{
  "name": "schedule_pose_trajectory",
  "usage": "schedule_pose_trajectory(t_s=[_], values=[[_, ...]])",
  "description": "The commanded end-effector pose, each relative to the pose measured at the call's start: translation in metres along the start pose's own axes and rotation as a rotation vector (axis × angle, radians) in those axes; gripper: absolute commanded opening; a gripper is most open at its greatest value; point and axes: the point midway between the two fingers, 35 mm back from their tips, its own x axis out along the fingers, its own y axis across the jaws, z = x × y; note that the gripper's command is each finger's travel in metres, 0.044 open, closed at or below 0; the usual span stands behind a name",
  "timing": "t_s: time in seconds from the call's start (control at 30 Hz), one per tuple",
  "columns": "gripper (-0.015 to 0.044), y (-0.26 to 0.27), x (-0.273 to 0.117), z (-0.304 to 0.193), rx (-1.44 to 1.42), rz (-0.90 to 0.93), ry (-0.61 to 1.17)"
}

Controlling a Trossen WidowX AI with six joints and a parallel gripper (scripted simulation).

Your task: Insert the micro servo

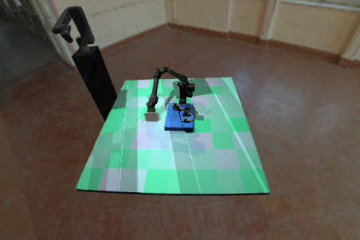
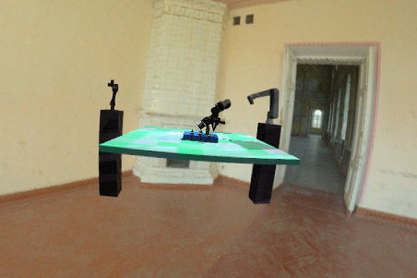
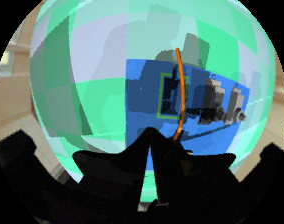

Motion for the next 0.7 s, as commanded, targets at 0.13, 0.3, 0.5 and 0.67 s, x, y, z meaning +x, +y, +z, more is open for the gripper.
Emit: schedule_pose_trajectory(t_s=[0.13,0.3,0.5,0.67], values=[[0.0,0.0,0.015,-0.001,0.008,0.004,0.005],[0.0,0.0,0.023,-0.001,0.007,0.005,0.005],[0.0,0.0,0.032,-0.001,0.007,0.006,0.005],[0.0,-0.001,0.034,-0.001,0.007,0.006,0.005]])
